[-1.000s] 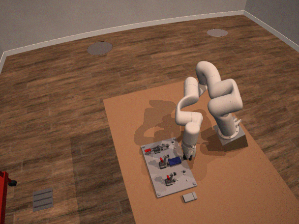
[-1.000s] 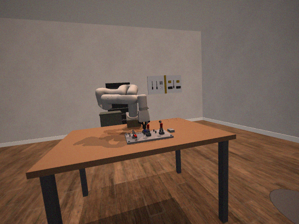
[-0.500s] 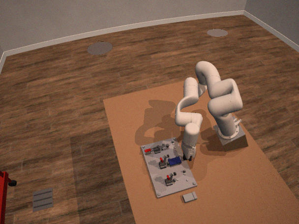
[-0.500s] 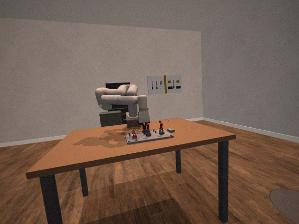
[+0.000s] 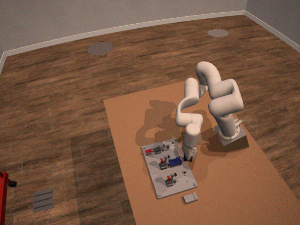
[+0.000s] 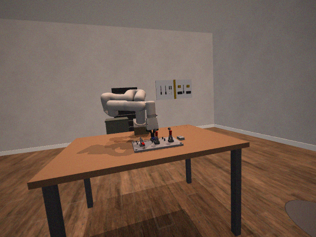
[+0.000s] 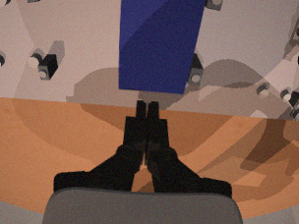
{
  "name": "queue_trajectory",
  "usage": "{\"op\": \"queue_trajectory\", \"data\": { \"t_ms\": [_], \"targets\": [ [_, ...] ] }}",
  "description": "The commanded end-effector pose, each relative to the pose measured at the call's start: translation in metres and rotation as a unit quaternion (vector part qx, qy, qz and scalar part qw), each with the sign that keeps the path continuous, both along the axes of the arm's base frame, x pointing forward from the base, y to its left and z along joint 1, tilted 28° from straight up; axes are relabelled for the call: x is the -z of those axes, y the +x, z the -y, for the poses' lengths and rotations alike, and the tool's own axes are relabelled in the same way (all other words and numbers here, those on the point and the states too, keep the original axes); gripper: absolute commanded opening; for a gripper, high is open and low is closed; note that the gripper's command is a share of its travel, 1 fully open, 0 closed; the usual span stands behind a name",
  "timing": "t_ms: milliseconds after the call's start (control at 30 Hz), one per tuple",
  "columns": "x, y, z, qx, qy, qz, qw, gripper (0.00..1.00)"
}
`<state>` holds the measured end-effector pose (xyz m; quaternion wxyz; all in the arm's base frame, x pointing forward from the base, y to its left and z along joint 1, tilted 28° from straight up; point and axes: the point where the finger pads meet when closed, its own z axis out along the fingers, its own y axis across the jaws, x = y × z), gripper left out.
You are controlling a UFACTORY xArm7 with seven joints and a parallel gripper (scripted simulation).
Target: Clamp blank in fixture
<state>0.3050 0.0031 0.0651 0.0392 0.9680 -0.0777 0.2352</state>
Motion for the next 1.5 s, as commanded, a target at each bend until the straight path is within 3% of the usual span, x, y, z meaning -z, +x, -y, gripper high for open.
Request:
{"op": "queue_trajectory", "data": {
  "t_ms": [0, 1467],
  "targets": [
    [0.0013, 0.0011, 0.0, 0.0, 0.0, 0.001, 1.0, 0.0],
    [-0.0012, 0.0088, 0.0011, 0.0, 0.0, 0.001, 1.0, 0.0]
  ]
}}
